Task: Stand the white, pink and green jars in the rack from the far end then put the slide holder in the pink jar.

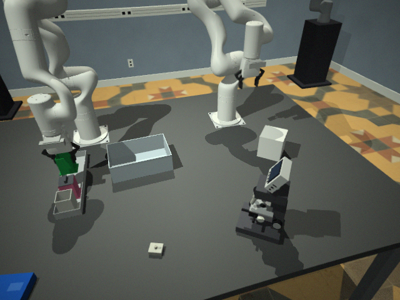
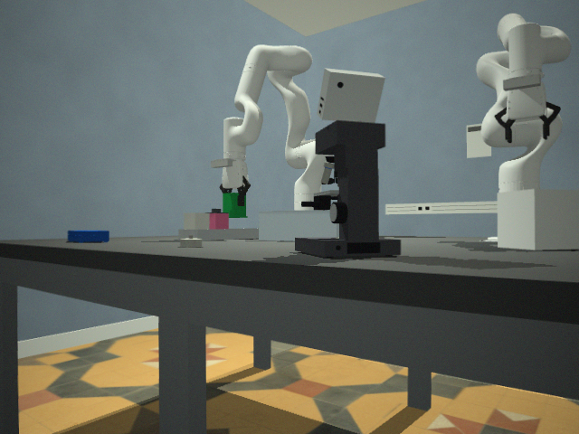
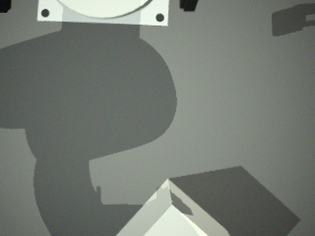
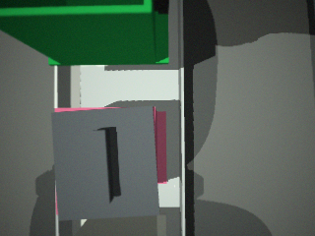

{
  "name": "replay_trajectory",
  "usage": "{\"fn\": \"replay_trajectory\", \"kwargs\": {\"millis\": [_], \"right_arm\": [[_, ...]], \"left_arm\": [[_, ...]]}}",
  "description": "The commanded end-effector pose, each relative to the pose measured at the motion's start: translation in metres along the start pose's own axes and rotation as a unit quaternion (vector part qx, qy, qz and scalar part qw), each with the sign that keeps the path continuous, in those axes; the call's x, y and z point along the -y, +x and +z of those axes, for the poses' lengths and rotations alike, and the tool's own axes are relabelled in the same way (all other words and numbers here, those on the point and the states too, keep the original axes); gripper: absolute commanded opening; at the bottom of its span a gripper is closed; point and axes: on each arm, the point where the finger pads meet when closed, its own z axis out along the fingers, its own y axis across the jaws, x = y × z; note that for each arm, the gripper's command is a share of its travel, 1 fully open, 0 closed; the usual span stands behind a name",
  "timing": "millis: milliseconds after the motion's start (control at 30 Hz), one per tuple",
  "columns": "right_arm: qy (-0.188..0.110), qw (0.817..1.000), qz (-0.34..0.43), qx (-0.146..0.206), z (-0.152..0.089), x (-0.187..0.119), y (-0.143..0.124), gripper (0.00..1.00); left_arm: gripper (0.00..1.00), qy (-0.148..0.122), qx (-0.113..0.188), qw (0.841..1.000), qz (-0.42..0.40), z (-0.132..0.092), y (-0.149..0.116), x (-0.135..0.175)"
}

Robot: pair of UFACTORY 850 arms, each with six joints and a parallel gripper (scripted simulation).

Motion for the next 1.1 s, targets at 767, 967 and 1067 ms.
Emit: {"fn": "replay_trajectory", "kwargs": {"millis": [767,967,1067], "right_arm": [[0.000,1.000,0.000,-0.001,0.031,0.000,0.001,0.00],[0.000,1.000,0.000,-0.001,0.039,0.000,0.001,0.00],[0.000,1.000,0.000,-0.001,0.040,0.000,0.001,0.00]], "left_arm": [[1.00,0.000,-0.001,1.000,0.000,-0.001,0.001,0.000],[1.00,0.000,-0.001,1.000,0.000,-0.001,0.001,0.000],[1.00,0.000,-0.001,1.000,0.000,-0.001,0.001,0.000]]}}
